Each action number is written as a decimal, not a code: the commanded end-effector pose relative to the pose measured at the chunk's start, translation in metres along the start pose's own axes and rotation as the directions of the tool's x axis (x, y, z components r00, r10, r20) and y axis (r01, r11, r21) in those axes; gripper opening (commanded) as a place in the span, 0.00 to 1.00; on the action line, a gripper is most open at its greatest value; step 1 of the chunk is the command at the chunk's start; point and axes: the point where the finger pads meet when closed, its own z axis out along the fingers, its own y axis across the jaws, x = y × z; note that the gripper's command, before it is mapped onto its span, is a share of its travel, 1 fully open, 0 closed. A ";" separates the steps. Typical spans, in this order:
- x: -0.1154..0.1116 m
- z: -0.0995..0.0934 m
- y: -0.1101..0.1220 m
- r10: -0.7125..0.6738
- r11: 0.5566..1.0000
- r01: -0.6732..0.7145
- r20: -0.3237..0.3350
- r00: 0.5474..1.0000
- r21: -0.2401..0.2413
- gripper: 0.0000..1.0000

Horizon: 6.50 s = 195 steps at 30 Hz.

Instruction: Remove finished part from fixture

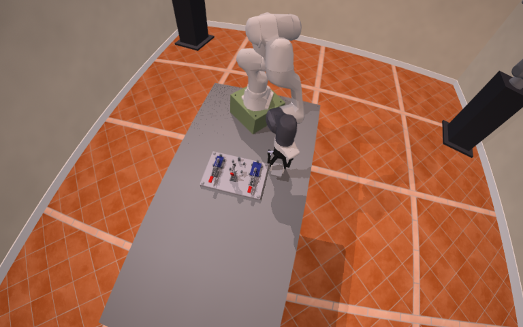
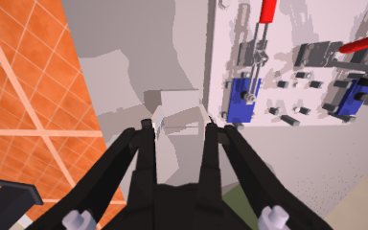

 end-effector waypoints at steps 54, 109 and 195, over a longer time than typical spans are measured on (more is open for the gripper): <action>0.008 0.042 -0.005 0.020 1.000 -0.020 -0.019 1.000 0.006 0.00; 0.010 0.049 -0.005 0.023 1.000 -0.023 -0.019 1.000 0.006 0.00; 0.010 0.043 -0.005 0.023 1.000 -0.023 -0.019 1.000 0.006 0.54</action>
